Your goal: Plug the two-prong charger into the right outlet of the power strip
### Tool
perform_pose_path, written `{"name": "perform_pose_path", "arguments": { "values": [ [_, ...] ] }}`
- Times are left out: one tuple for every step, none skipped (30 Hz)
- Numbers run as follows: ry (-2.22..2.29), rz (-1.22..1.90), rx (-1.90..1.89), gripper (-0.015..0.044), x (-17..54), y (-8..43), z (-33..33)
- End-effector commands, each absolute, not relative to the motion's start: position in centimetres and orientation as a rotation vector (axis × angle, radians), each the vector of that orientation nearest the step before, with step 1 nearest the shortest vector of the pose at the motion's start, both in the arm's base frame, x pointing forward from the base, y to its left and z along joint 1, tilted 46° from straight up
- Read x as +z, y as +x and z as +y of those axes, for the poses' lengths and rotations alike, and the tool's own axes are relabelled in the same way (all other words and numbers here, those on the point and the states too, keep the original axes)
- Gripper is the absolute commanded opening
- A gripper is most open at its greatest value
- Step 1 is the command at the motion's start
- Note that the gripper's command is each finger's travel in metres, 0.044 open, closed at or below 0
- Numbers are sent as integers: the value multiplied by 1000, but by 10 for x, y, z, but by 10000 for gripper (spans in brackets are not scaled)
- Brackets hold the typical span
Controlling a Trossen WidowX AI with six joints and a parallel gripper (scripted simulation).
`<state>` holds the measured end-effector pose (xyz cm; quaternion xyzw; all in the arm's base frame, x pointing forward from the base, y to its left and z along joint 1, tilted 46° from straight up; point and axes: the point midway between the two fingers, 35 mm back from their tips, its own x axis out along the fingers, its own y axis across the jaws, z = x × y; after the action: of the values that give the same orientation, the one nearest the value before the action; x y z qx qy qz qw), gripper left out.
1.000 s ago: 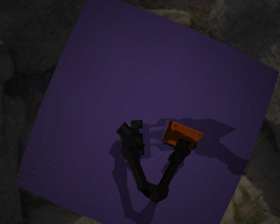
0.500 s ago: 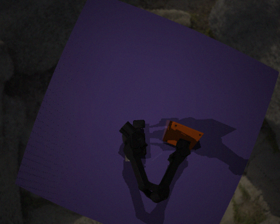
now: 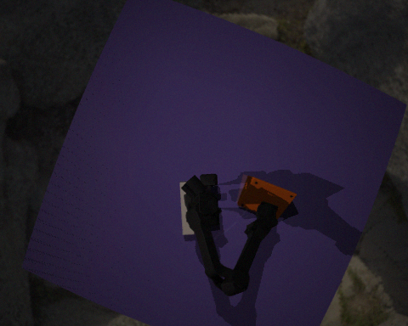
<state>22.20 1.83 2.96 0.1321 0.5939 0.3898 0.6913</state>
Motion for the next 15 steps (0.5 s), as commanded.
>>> {"name": "perform_pose_path", "arguments": {
  "values": [
    [289,1326,870,440,28,216,17],
    [289,1326,870,440,27,215,16],
    [289,1326,870,440,27,214,16],
    [289,1326,871,440,27,212,16],
    [290,1326,871,440,26,211,15],
    [290,1326,871,440,26,210,15],
    [290,1326,871,440,25,208,15],
    [290,1326,871,440,25,207,15],
    [290,1326,871,440,24,205,14],
    [290,1326,871,440,24,204,14],
    [290,1326,871,440,23,203,14],
    [290,1326,871,440,23,201,14],
    [290,1326,872,440,23,200,14],
    [291,1326,872,440,22,199,13],
    [291,1326,872,440,22,197,13]
  ]
}}
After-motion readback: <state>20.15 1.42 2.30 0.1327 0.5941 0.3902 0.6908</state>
